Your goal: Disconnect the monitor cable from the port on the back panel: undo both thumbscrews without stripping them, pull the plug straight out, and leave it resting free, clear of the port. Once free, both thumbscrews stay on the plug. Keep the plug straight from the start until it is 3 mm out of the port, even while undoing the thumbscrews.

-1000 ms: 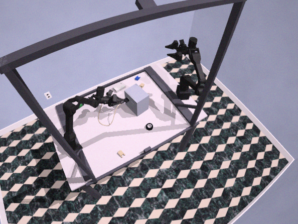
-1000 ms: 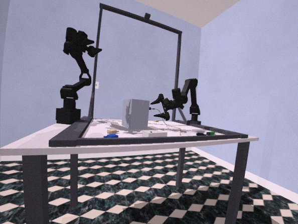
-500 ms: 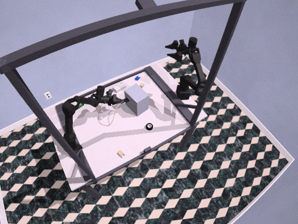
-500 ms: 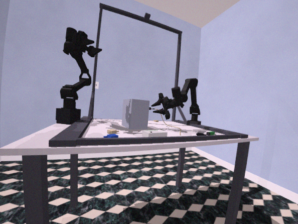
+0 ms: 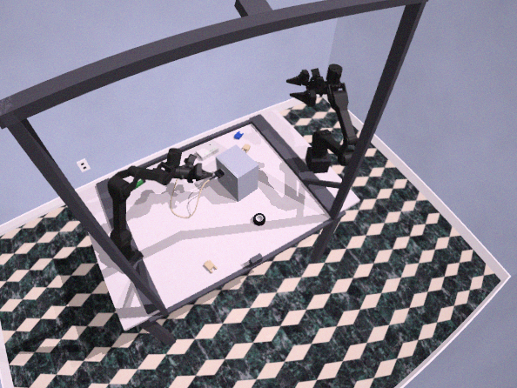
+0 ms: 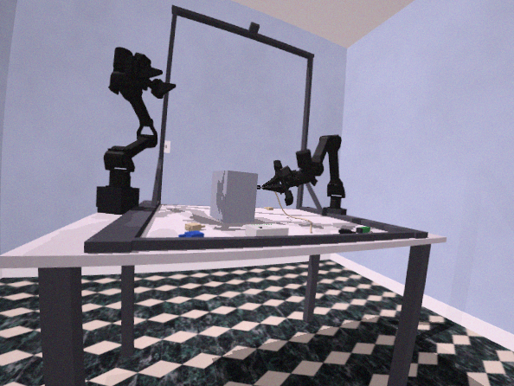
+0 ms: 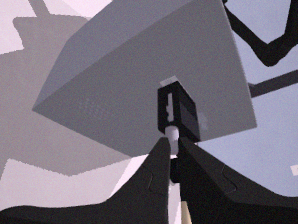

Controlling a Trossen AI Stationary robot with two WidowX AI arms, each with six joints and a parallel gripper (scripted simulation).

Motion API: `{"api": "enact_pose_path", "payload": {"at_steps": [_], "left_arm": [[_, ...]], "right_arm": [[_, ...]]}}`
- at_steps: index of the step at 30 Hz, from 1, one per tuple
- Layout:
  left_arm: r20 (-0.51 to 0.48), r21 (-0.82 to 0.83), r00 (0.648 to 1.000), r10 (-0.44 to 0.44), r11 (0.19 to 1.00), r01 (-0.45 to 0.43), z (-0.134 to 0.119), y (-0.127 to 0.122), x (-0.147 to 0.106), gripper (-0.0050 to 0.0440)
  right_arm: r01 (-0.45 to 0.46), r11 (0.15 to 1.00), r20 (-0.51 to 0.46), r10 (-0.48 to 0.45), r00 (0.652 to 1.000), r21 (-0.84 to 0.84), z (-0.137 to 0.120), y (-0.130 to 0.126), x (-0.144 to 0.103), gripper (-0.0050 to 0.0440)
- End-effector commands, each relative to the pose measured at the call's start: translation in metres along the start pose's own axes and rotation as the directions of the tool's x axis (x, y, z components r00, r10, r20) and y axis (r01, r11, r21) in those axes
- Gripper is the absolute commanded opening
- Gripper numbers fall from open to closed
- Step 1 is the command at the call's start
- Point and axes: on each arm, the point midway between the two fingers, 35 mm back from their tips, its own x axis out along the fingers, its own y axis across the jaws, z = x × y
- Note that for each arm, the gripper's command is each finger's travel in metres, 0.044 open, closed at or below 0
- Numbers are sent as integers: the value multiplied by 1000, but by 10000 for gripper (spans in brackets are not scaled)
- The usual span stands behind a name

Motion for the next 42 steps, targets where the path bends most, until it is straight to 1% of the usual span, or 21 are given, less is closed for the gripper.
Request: {"api": "enact_pose_path", "payload": {"at_steps": [1,5,7,12,15,18,21,25,27,33,36,40,42], "left_arm": [[17,7,1000,-26,1000,26,8,-9,-2,0],[17,-20,999,-45,999,46,8,-8,-2,0],[18,-52,998,-68,996,68,8,-7,-2,0],[18,-61,997,-74,995,75,8,-7,-2,0],[20,-108,994,-108,988,109,7,-6,-2,0],[21,-117,993,-114,986,116,7,-5,-2,0],[25,-164,989,-147,975,149,7,-4,-2,0],[27,-173,988,-153,973,155,7,-4,-2,0],[33,-206,984,-176,962,179,7,-3,-2,0],[37,-228,981,-192,954,195,7,-2,-2,0],[45,-273,974,-223,935,227,6,-1,-1,0],[47,-280,972,-228,931,232,6,-1,-1,0],[52,-304,968,-245,920,249,6,0,-1,0]], "right_arm": [[-3,1000,1,3,1000,-4,3,1,0,440],[-3,1000,1,3,1000,-4,3,1,0,440],[-3,1000,1,3,1000,-4,3,1,0,440],[-3,1000,1,3,1000,-4,3,1,0,440],[-3,1000,1,3,1000,-4,3,1,0,440],[-3,1000,1,3,1000,-4,3,1,0,440],[-3,1000,1,3,1000,-4,3,1,0,440],[-3,1000,1,3,1000,-4,3,1,0,440],[-3,1000,1,3,1000,-4,3,1,0,440],[-3,1000,1,3,1000,-4,3,1,0,440],[-3,1000,1,3,1000,-4,3,1,0,440],[-3,1000,1,3,1000,-4,3,1,0,440],[-3,1000,1,3,1000,-4,3,1,0,440]]}}
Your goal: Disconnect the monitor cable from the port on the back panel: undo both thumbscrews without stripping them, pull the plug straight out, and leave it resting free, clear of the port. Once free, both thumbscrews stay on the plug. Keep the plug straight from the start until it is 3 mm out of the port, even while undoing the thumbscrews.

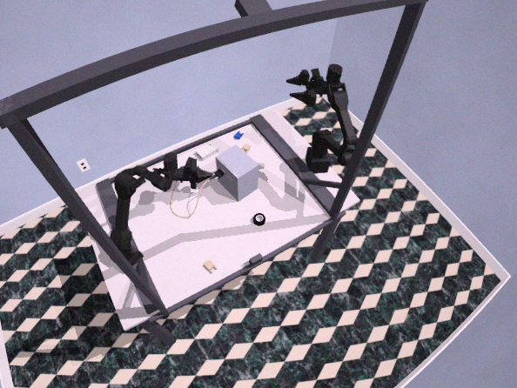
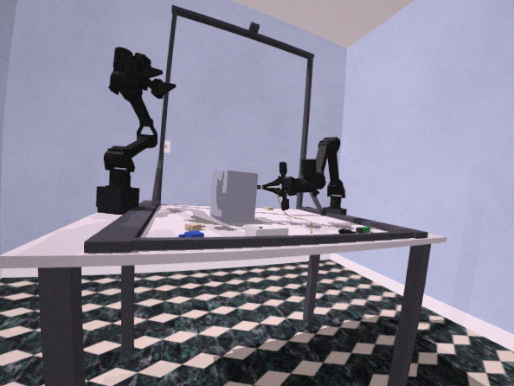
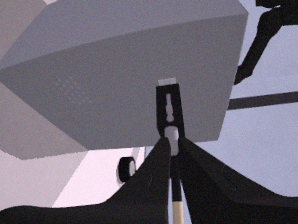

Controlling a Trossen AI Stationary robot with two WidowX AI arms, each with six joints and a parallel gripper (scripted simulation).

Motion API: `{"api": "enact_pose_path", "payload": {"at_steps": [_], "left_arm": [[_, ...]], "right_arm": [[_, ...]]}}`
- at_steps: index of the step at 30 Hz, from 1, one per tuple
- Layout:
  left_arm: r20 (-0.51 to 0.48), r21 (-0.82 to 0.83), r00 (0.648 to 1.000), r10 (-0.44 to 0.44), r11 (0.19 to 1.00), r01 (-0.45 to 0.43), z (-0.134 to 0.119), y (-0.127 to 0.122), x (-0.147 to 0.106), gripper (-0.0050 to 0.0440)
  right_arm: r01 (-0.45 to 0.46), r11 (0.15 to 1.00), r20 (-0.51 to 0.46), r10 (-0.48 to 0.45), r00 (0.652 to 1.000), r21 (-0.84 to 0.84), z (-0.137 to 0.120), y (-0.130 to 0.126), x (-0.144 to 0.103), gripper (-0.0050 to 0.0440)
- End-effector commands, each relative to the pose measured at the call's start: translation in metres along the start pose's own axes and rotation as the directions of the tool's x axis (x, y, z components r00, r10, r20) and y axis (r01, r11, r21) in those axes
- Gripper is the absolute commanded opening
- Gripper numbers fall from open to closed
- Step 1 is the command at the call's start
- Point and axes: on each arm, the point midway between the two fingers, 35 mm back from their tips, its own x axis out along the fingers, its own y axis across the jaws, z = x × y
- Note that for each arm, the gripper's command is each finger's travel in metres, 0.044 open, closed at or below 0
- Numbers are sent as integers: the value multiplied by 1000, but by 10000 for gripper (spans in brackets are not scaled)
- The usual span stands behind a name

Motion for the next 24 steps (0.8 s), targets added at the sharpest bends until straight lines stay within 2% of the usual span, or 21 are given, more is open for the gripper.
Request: {"api": "enact_pose_path", "payload": {"at_steps": [1,17,22,24], "left_arm": [[11,-20,999,-42,999,42,4,-9,0,0],[17,-142,992,-128,981,129,4,-5,0,0],[18,-146,991,-130,981,131,4,-5,0,0],[18,-146,991,-130,981,131,4,-5,0,48]], "right_arm": [[-3,1000,1,3,1000,-4,3,1,0,440],[-3,1000,1,3,1000,-4,3,1,0,440],[-3,1000,1,3,1000,-4,3,1,0,440],[-3,1000,1,3,1000,-4,3,1,0,440]]}}
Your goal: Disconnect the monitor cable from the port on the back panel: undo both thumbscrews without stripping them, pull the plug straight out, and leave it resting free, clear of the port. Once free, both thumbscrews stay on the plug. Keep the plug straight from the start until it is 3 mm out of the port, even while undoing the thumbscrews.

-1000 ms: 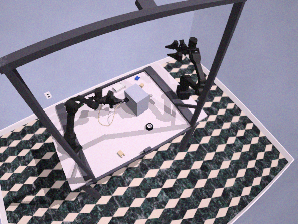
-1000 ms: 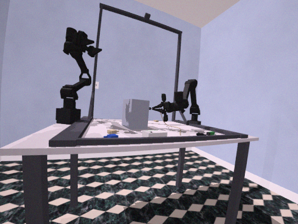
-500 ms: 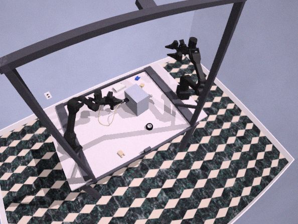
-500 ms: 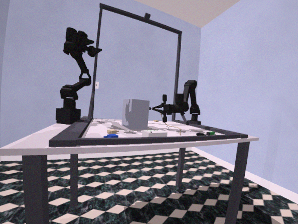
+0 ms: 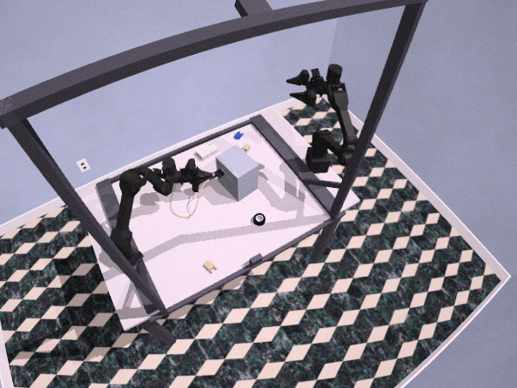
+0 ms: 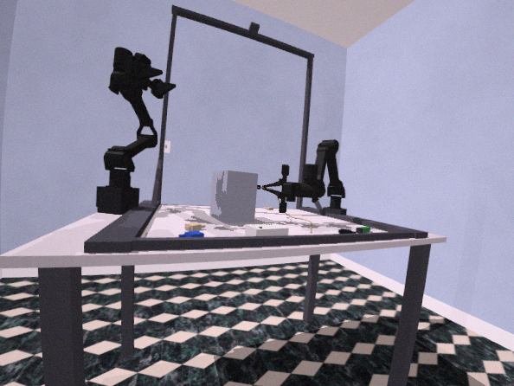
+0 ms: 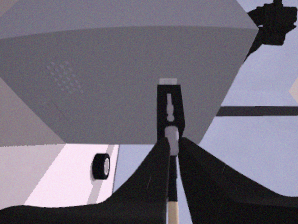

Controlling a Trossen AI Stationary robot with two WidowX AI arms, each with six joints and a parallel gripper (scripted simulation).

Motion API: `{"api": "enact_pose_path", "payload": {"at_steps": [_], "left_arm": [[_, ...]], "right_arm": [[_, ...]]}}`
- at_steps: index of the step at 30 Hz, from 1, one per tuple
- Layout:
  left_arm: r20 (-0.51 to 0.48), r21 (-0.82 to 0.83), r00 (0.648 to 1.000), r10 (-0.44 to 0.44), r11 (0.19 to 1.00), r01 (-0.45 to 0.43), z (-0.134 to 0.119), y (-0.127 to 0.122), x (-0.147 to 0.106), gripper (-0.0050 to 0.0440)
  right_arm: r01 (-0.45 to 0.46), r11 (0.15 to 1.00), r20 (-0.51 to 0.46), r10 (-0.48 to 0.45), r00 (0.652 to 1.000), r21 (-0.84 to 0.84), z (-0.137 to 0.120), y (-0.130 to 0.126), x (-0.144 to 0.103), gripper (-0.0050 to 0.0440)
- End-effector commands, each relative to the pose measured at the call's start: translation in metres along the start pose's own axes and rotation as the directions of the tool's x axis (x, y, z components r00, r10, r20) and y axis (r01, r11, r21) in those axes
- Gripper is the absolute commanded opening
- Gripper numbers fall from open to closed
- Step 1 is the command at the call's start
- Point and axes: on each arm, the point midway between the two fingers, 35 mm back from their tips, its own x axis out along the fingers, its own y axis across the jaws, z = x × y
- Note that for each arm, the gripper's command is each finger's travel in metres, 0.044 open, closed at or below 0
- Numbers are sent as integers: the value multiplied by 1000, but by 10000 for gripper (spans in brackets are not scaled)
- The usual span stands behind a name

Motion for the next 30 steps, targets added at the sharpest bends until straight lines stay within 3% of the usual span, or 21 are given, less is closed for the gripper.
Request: {"api": "enact_pose_path", "payload": {"at_steps": [1,12,14,18,30], "left_arm": [[6,14,1000,-18,1000,18,3,-10,1,72],[6,14,1000,-18,1000,18,3,-10,1,336],[6,14,1000,-18,1000,18,3,-10,1,336],[6,14,1000,-18,1000,18,3,-10,1,432],[11,27,1000,-10,1000,10,3,-11,2,440]], "right_arm": [[-3,1000,1,3,1000,-4,3,1,0,440],[-3,1000,1,3,1000,-4,3,1,0,440],[-3,1000,1,3,1000,-4,3,1,0,440],[-3,1000,1,3,1000,-4,3,1,0,440],[-3,1000,1,3,1000,-4,3,1,0,440]]}}
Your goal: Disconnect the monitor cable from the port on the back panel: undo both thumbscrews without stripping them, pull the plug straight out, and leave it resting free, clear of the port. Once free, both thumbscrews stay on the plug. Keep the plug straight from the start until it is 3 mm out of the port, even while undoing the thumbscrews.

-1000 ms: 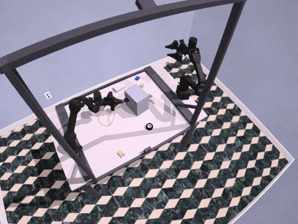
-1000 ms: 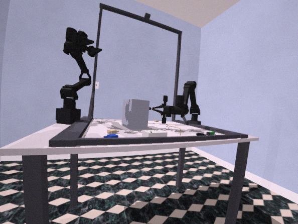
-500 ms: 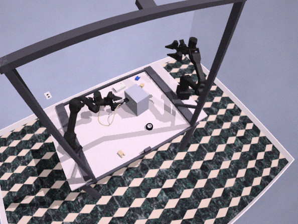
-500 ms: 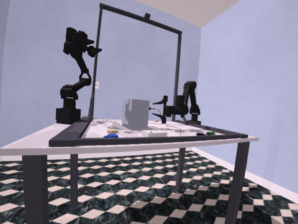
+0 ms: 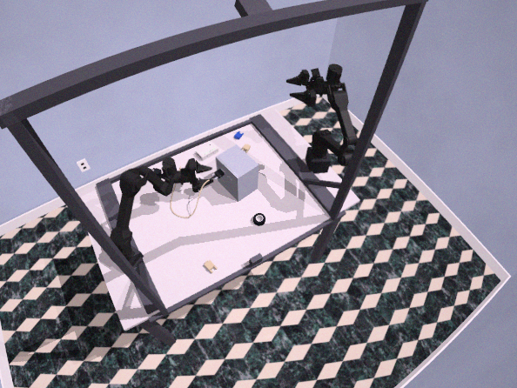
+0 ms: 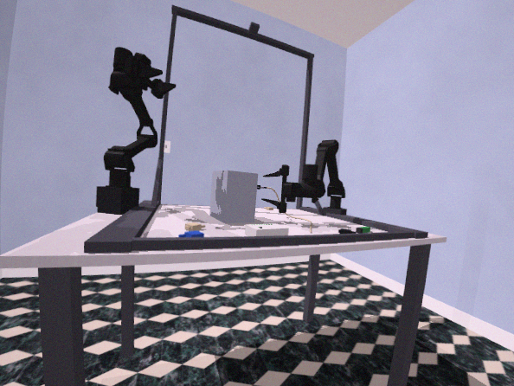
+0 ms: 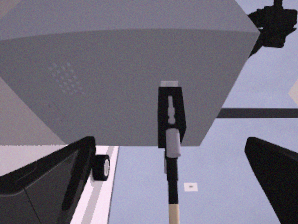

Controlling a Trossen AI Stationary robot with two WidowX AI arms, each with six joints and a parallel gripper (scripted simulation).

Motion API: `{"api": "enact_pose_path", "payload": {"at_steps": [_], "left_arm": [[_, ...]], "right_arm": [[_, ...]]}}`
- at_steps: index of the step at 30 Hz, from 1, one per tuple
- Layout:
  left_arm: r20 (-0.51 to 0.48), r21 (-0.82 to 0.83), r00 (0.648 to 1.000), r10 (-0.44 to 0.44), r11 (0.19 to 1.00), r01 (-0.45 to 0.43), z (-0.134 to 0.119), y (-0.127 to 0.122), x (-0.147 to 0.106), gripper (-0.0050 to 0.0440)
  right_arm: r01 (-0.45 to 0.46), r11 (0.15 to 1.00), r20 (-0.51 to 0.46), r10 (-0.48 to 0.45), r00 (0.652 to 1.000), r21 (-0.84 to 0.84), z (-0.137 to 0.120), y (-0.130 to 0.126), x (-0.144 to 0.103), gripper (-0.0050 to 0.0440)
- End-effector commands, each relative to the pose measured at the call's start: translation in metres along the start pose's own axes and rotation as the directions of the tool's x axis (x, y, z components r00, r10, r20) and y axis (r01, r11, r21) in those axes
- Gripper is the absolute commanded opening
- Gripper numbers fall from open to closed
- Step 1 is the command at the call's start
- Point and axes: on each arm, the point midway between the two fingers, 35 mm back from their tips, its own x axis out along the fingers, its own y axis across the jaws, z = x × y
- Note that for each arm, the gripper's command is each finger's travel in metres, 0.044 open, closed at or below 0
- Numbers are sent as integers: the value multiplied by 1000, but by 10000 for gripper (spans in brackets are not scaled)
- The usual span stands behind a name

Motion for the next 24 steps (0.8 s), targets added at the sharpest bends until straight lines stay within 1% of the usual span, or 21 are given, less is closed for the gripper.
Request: {"api": "enact_pose_path", "payload": {"at_steps": [1,4,7,8,10,16,18,21,24], "left_arm": [[4,34,1000,-11,999,11,2,-11,1,440],[23,96,999,26,995,-28,5,-14,4,440],[46,189,995,85,978,-92,7,-17,6,440],[58,247,994,97,963,-108,8,-22,7,440],[70,307,989,131,940,-146,8,-24,8,440],[83,413,966,246,874,-258,3,-23,5,440],[83,413,966,246,874,-258,3,-23,5,440],[85,465,953,292,834,-297,-1,-23,3,440],[86,476,950,301,825,-305,-1,-23,3,440]], "right_arm": [[-3,1000,1,3,1000,-4,3,1,0,440],[-3,1000,1,3,1000,-4,3,1,0,440],[-3,1000,1,3,1000,-4,3,1,0,440],[-3,1000,1,3,1000,-4,3,1,0,440],[-3,1000,1,3,1000,-4,3,1,0,440],[-3,1000,1,3,1000,-4,3,1,0,440],[-3,1000,1,3,1000,-4,3,1,0,440],[-3,1000,1,3,1000,-4,3,1,0,440],[-3,1000,1,3,1000,-4,3,1,0,440]]}}
